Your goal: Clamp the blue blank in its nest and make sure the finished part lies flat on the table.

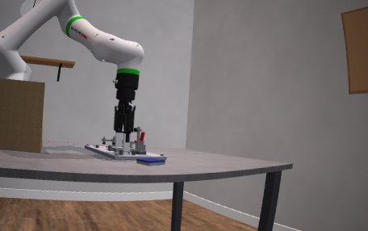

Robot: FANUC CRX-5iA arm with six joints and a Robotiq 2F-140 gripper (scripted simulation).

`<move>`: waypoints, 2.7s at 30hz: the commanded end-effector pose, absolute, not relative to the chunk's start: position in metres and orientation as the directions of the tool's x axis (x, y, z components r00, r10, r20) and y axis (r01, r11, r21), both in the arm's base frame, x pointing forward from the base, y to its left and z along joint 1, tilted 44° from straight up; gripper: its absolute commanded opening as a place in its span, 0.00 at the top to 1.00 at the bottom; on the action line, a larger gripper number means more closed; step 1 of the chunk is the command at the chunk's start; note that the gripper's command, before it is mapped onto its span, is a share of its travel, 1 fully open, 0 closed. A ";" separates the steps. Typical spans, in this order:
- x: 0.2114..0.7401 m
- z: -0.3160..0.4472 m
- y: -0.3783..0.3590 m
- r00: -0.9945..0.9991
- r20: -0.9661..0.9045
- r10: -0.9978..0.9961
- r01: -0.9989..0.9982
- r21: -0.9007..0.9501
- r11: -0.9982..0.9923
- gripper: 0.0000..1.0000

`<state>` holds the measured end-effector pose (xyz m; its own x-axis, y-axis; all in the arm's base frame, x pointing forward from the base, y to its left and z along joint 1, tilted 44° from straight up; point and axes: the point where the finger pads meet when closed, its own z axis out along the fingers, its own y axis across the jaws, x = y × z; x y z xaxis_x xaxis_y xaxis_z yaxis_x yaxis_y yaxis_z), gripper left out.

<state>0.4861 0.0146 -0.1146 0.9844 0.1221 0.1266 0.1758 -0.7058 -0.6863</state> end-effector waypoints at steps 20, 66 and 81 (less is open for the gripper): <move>0.486 -0.094 -0.006 0.984 0.127 0.122 0.176 -0.686 -0.706 1.00; 0.478 -0.067 -0.034 0.981 0.140 0.135 0.194 -0.683 -0.704 1.00; 0.476 -0.060 -0.026 0.978 0.148 0.144 0.207 -0.682 -0.702 1.00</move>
